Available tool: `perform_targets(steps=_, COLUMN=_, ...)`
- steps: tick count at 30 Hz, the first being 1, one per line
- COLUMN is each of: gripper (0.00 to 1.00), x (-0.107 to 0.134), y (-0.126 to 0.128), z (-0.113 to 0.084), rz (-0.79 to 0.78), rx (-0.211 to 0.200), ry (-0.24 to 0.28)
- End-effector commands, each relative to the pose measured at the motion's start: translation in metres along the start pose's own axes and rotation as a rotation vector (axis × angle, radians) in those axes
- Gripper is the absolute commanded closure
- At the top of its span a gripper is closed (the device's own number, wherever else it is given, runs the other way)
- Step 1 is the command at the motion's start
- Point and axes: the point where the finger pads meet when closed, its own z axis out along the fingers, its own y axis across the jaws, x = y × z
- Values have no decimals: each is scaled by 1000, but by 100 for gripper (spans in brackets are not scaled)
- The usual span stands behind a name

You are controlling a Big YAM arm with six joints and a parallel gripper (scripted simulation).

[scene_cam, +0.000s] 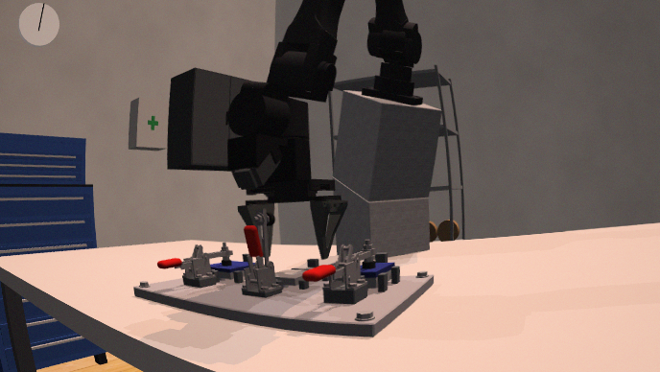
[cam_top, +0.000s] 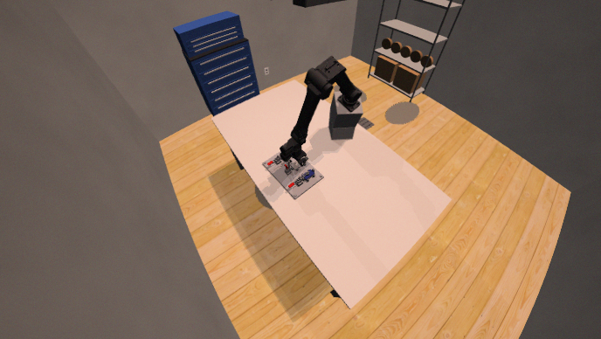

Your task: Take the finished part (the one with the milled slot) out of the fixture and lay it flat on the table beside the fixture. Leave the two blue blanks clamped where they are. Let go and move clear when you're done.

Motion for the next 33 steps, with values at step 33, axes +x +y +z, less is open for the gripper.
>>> perform_targets(steps=33, gripper=8, x=-7, y=-5, z=-12, rz=29, rx=6, ry=-20)
